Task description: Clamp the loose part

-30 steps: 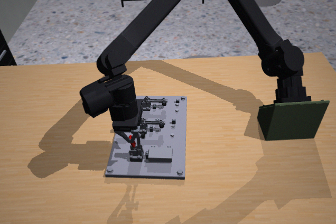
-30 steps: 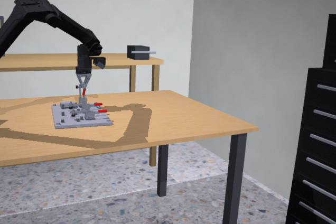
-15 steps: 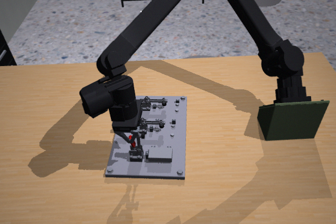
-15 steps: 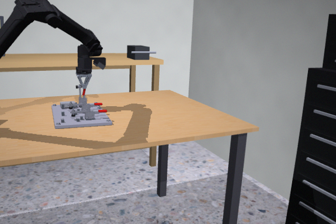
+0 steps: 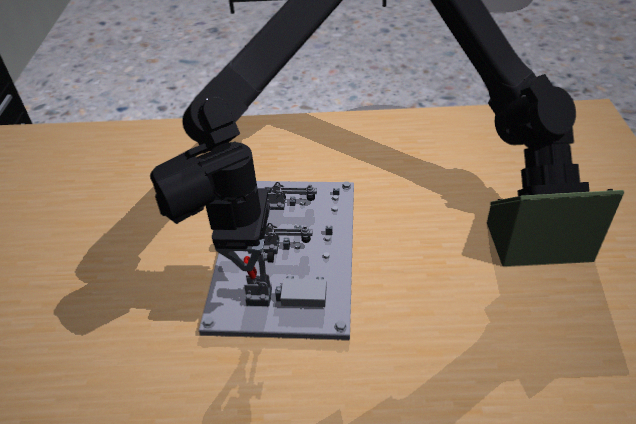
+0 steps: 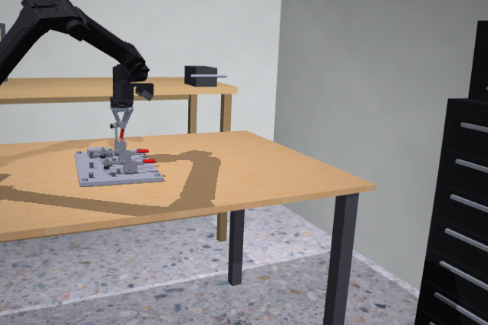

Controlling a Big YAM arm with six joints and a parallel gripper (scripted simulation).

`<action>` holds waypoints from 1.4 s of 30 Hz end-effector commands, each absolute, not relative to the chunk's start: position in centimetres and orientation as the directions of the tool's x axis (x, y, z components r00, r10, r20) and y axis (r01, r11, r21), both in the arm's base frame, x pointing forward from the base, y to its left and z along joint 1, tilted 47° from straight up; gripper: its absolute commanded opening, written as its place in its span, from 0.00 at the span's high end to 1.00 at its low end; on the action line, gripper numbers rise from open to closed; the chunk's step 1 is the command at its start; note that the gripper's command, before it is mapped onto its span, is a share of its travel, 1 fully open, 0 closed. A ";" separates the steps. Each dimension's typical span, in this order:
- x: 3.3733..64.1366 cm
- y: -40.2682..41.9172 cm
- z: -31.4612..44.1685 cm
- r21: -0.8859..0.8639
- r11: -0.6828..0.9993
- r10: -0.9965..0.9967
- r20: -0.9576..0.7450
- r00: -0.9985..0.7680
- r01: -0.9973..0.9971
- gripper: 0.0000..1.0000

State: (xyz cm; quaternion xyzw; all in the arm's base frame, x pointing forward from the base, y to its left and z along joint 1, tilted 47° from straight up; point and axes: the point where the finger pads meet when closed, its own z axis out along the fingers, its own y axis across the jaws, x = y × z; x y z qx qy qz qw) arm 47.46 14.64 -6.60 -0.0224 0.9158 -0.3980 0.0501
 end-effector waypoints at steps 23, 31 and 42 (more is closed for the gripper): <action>48.2 11.6 -9.6 -0.731 0.682 -0.076 -0.072 -0.994 0.000 0.55; 49.0 13.4 -8.5 -0.718 0.696 -0.102 -0.107 -0.989 0.006 0.55; 49.1 13.1 -8.6 -0.718 0.696 -0.093 -0.109 -0.990 0.014 0.55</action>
